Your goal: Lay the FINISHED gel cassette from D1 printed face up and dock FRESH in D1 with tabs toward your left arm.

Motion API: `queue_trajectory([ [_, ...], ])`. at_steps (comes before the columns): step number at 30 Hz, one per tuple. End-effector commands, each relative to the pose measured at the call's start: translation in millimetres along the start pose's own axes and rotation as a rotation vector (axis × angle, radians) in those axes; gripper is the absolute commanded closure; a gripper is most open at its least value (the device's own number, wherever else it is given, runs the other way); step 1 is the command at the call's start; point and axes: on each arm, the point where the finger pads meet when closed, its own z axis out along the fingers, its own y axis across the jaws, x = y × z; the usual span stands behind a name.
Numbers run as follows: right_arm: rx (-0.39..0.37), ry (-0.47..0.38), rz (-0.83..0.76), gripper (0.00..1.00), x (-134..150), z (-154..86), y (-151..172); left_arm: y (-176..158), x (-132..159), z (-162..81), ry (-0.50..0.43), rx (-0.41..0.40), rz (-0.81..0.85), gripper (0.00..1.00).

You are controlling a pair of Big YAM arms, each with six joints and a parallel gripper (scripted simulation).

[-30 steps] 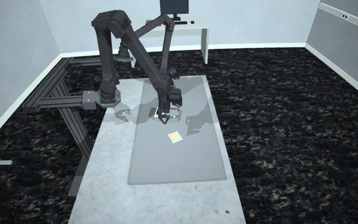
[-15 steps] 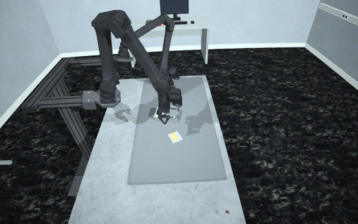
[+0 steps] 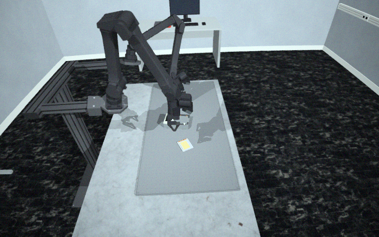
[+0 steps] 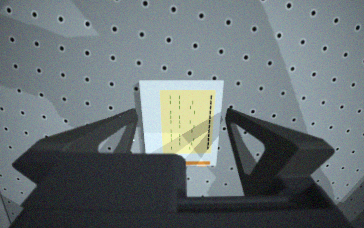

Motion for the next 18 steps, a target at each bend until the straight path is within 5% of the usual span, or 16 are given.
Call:
queue_trajectory([
  [1,0.001,-0.018,-0.007,0.00,-10.7,-5.2,-2.7,0.0,-2.7,-5.2,-0.005,0.000,0.000,0.02],
  [18,0.001,-0.018,-0.007,0.00,-10.7,-5.2,-2.7,0.0,-2.7,-9.2,-0.005,0.000,0.000,0.02],
])
